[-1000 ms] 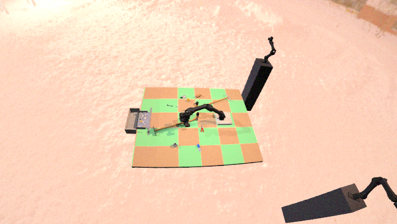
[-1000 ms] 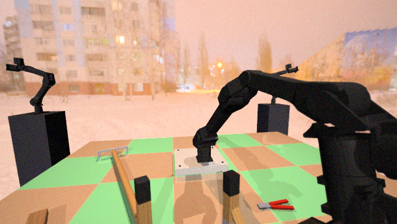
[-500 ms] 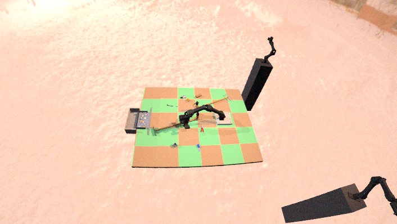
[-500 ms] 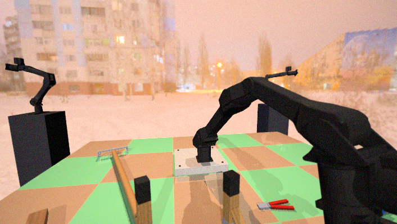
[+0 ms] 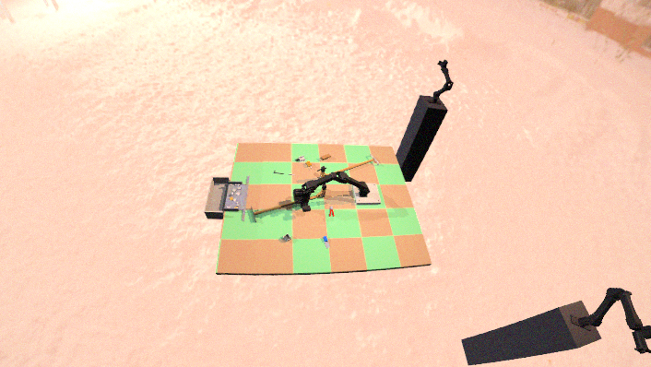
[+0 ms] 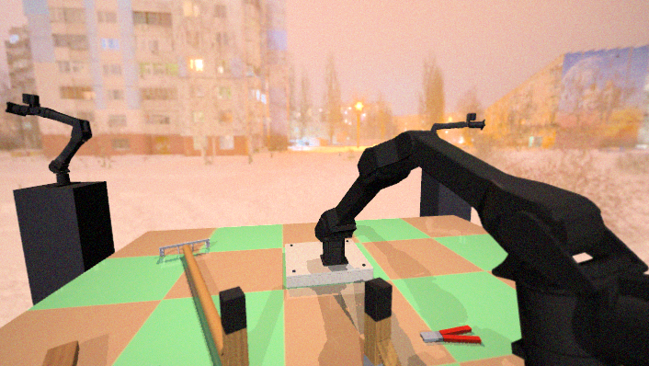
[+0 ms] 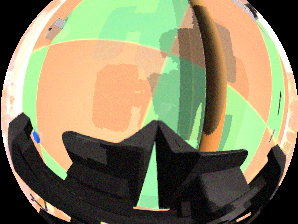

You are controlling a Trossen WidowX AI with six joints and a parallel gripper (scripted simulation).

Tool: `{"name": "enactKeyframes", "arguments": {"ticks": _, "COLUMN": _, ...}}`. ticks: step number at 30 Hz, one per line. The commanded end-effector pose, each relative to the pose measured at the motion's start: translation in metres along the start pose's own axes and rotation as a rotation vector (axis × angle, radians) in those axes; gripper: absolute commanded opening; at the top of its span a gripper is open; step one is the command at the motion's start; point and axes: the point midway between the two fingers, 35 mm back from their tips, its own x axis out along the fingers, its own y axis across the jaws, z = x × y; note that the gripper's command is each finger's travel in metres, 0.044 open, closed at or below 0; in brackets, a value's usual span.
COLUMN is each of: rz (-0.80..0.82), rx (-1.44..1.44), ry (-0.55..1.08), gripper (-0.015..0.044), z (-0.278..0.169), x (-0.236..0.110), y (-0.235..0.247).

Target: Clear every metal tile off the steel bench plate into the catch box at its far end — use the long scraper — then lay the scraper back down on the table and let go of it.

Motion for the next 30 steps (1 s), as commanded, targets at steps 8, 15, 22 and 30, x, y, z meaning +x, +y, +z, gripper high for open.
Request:
{"name": "enactKeyframes", "arguments": {"ticks": 8, "rz": -0.005, "rx": -0.003, "ry": 0.0, "gripper": 0.0, "z": 0.003, "x": 0.0, "y": -0.013}}
{"name": "enactKeyframes", "arguments": {"ticks": 15, "rz": -0.005, "rx": -0.003, "ry": 0.0, "gripper": 0.0, "z": 0.004, "x": 0.001, "y": -0.019}}
{"name": "enactKeyframes", "arguments": {"ticks": 22, "rz": -0.006, "rx": -0.003, "ry": 0.0, "gripper": 0.0, "z": 0.005, "x": 0.001, "y": -0.026}}
{"name": "enactKeyframes", "arguments": {"ticks": 30, "rz": -0.007, "rx": -0.003, "ry": 0.0, "gripper": 0.0, "z": 0.006, "x": 0.001, "y": -0.034}}
